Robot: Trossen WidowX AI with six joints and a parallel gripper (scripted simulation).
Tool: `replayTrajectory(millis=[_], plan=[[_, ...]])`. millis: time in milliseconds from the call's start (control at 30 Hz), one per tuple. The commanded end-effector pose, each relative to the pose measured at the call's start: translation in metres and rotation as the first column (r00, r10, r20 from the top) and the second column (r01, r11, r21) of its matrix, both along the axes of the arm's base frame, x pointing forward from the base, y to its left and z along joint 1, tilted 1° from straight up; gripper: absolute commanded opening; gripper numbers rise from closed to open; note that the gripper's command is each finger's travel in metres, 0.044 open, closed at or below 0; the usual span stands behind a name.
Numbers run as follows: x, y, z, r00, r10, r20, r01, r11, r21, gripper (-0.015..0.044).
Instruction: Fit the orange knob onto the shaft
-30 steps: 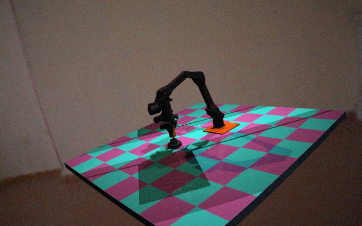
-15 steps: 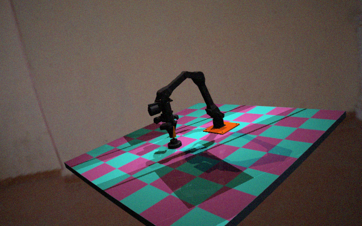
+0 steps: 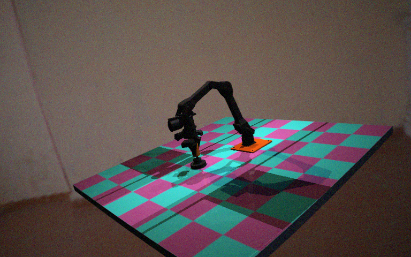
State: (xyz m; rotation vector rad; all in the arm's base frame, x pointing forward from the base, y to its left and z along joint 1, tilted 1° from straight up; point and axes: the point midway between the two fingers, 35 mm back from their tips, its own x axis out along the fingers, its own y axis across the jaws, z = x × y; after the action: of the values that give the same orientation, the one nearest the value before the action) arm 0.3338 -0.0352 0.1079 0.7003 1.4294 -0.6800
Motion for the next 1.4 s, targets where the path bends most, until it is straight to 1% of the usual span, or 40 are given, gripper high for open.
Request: replayTrajectory(millis=[0,567,767,867,1367], plan=[[0.0021,-0.0003,0.0035,0.999,-0.042,0.005,0.042,0.999,0.0,0.0],[0.0007,-0.0001,-0.002,0.999,-0.05,0.005,0.05,0.999,0.0,0.0],[0.0007,-0.0001,-0.0025,0.999,-0.036,0.005,0.036,0.999,0.0,0.0],[0.0007,-0.0001,-0.0031,1.0,-0.001,0.005,0.001,1.0,-0.001,0.0],[0.0007,-0.0001,-0.0031,1.0,-0.001,0.005,0.001,1.0,-0.001,0.0]])
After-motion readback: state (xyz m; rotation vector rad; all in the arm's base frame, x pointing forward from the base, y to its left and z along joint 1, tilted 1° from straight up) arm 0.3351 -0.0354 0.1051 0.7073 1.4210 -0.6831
